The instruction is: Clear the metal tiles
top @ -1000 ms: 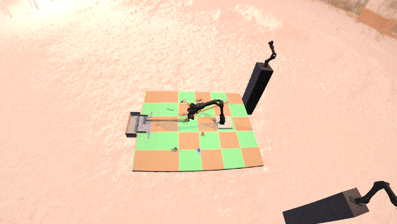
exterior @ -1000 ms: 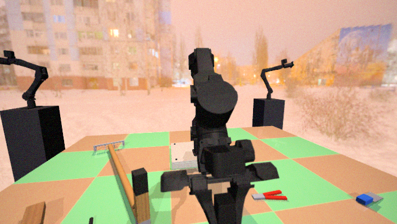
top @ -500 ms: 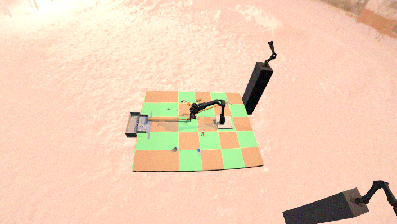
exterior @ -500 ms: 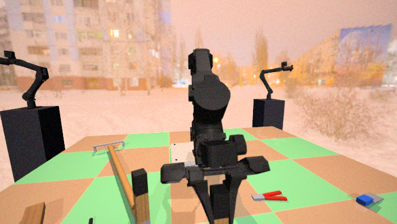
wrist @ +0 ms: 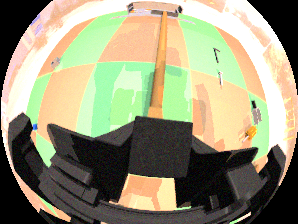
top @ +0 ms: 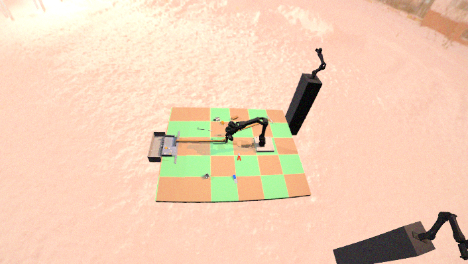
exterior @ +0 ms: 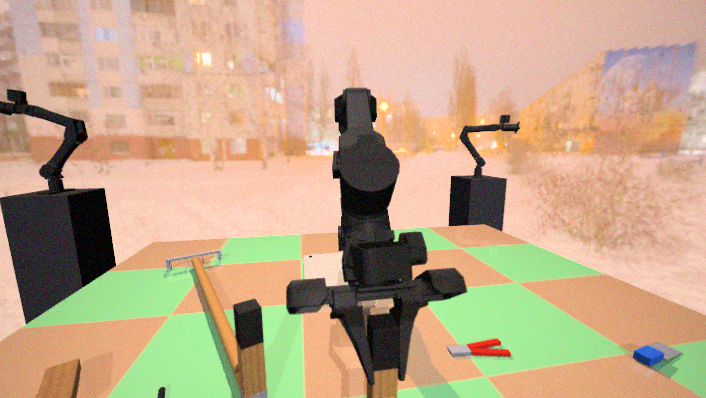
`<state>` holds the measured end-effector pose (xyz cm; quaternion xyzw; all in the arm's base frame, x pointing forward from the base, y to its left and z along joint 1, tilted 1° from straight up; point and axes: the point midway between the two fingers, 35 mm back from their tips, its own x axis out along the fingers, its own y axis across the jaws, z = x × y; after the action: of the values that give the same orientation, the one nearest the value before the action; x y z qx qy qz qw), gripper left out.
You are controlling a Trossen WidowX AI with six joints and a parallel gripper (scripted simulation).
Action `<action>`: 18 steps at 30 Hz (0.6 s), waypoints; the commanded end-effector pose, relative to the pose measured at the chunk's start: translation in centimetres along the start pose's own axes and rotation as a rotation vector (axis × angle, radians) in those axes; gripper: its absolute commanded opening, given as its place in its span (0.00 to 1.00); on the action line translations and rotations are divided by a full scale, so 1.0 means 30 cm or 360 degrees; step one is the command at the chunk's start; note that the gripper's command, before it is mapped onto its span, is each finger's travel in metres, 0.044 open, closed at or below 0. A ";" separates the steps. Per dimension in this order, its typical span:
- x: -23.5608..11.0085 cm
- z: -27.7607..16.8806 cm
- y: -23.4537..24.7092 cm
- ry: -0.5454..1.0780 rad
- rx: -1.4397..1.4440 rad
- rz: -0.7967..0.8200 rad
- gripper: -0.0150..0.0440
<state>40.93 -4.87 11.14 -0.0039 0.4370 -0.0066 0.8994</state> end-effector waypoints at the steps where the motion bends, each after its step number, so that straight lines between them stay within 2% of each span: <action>1: -0.028 0.001 0.003 -0.0039 -0.0008 0.0007 0.25; 18: -0.069 -0.080 0.009 -0.0040 -0.0007 0.0006 0.25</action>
<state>38.06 -4.66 10.64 -0.0027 0.4374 -0.0071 0.8992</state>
